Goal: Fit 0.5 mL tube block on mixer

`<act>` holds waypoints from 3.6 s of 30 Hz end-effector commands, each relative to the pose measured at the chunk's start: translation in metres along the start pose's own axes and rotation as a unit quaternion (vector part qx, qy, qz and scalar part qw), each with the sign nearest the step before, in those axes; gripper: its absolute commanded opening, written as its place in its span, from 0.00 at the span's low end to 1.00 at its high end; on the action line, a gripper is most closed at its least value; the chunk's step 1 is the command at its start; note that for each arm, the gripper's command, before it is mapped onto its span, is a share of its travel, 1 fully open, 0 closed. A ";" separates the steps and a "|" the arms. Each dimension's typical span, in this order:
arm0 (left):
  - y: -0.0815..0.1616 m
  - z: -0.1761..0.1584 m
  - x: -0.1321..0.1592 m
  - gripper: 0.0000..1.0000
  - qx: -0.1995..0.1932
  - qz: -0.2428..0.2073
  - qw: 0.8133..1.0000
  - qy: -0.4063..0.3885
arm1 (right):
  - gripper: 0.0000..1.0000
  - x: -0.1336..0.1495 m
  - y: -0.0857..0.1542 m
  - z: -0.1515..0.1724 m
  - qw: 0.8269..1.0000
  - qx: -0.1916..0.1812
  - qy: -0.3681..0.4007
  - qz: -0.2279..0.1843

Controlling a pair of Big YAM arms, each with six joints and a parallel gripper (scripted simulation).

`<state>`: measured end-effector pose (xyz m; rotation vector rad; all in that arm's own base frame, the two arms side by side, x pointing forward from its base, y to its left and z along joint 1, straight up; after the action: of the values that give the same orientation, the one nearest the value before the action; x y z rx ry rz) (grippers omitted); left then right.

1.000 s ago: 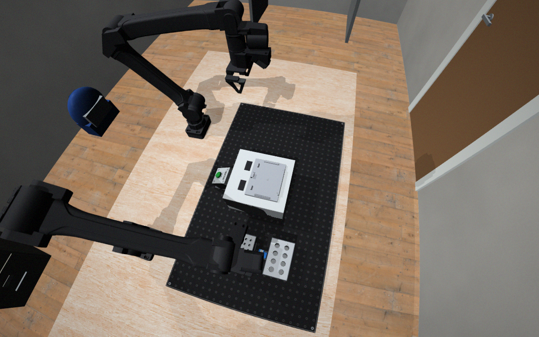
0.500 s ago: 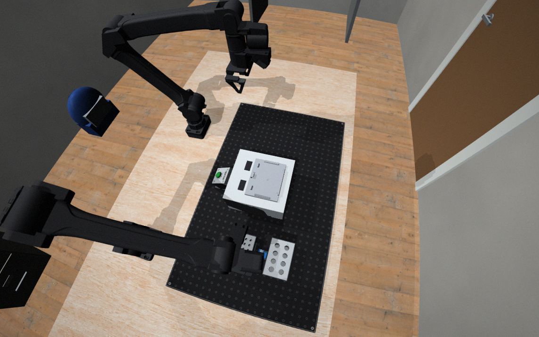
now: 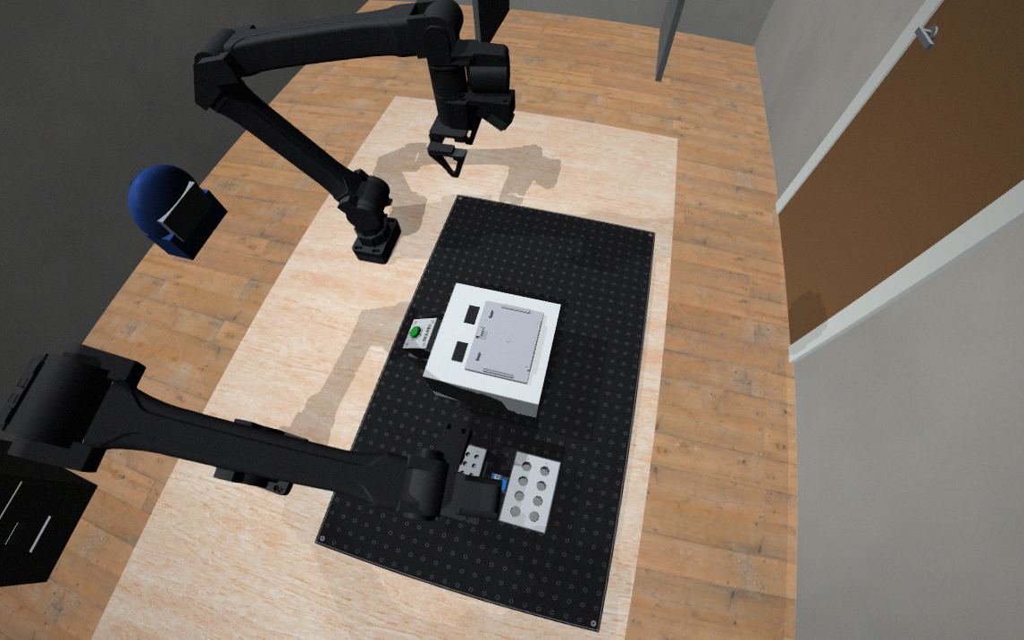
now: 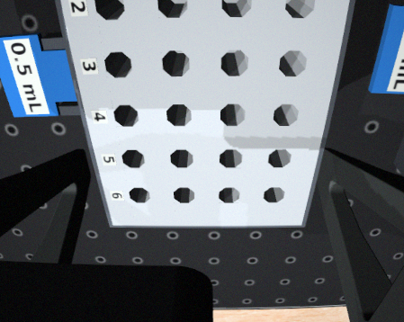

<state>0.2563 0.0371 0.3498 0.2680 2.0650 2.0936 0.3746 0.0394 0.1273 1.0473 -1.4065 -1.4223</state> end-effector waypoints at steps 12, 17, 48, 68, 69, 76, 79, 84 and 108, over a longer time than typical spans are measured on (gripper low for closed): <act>0.021 -0.001 -0.005 1.00 -0.011 -0.029 0.999 -0.008 | 1.00 -0.005 -0.002 -0.006 1.000 0.013 0.000 -0.005; 0.021 -0.001 -0.005 1.00 -0.011 -0.028 1.000 -0.008 | 1.00 -0.003 -0.009 -0.004 1.000 0.007 0.000 -0.002; 0.020 -0.001 -0.005 1.00 -0.010 -0.027 1.000 -0.009 | 0.00 -0.003 -0.011 -0.003 1.000 0.008 0.000 -0.002; 0.019 -0.001 -0.005 1.00 -0.010 -0.026 1.000 -0.009 | 0.00 -0.003 -0.011 -0.003 1.000 0.008 0.000 -0.002; 0.019 -0.001 -0.005 1.00 -0.010 -0.026 1.000 -0.009 | 0.00 -0.003 -0.011 -0.003 1.000 0.008 0.000 -0.002; 0.019 -0.001 -0.005 1.00 -0.010 -0.026 1.000 -0.010 | 0.00 -0.003 -0.011 -0.003 1.000 0.008 0.000 -0.002; 0.019 -0.001 -0.005 1.00 -0.010 -0.026 1.000 -0.010 | 0.00 -0.003 -0.011 -0.003 1.000 0.008 0.000 -0.002; 0.019 -0.001 -0.005 1.00 -0.010 -0.025 1.000 -0.010 | 0.00 -0.003 -0.011 -0.003 1.000 0.008 0.000 -0.002; 0.018 -0.001 -0.004 1.00 -0.009 -0.024 1.000 -0.010 | 0.00 -0.007 0.015 -0.013 1.000 0.021 0.010 -0.008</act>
<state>0.2562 0.0371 0.3499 0.2677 2.0648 2.0935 0.3738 0.0393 0.1166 1.0454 -1.4053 -1.4218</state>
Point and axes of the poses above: on each arm, the point where the finger pads meet when closed, its own y axis back along the fingers, its own z axis across the jaws, x = y × z, the point moved 8 cm from there along y, back along the fingers, and after that the axes turned 15 degrees about -y, right-handed, at the moved point
